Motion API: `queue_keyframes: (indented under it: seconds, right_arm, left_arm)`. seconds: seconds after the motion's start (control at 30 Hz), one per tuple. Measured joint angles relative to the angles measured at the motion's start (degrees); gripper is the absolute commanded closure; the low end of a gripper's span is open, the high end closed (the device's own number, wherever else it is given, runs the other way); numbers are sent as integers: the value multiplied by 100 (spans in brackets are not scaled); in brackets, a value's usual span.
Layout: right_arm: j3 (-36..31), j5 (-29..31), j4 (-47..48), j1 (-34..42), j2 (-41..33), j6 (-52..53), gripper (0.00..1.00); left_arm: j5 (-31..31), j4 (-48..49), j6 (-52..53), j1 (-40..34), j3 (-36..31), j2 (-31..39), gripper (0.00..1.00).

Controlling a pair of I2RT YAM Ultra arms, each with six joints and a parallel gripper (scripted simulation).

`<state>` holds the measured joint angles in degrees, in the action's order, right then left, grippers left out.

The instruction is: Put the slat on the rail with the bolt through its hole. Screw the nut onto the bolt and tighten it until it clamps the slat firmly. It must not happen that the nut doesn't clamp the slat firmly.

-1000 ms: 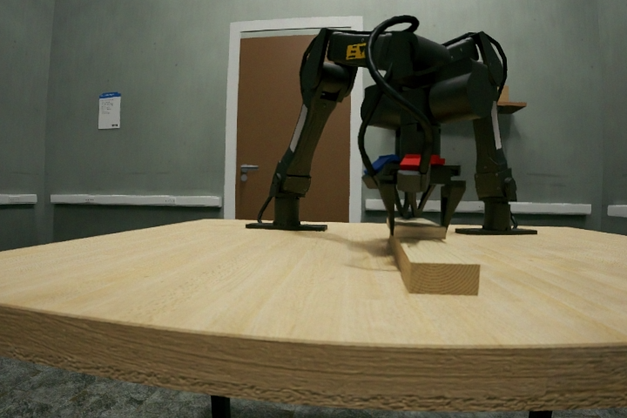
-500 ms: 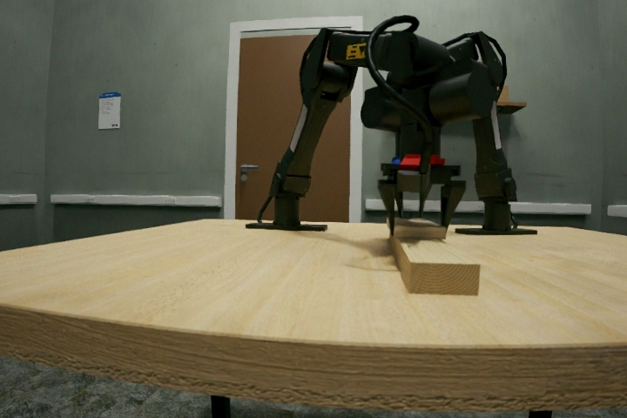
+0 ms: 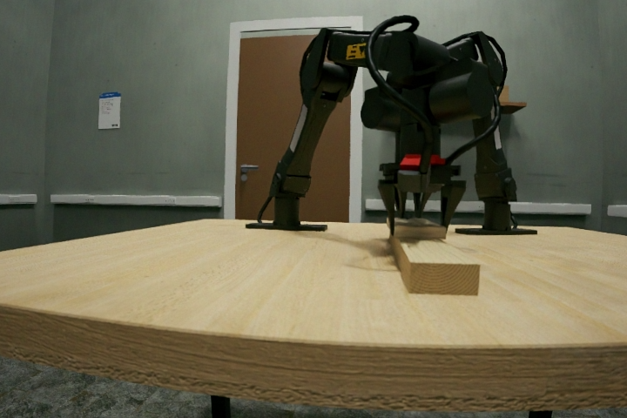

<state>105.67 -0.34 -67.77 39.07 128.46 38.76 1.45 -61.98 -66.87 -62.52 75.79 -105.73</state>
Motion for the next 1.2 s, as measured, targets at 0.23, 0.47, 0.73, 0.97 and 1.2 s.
queue_keyframes:
  seconds: [0.23, 0.47, 0.73, 0.97, 1.2]
  right_arm:
    - [0, 0, -2, 0, 0, 0, 28]
    - [0, 0, -2, 0, 0, 0, 28]
    - [0, 0, -2, 0, 0, 0, 28]
    - [0, 0, -2, 0, 0, 0, 28]
    - [0, -2, -2, 0, 0, 0, 28]
  left_arm:
    - [-7, 9, -319, 0, 22, 0, 66]
    - [-46, 7, -398, 0, 48, 0, 66]
    - [-52, 7, -415, 0, 48, 0, 66]
    - [-52, 7, -415, 0, 50, 0, 70]
    - [-17, 87, -415, 0, 50, 0, 80]
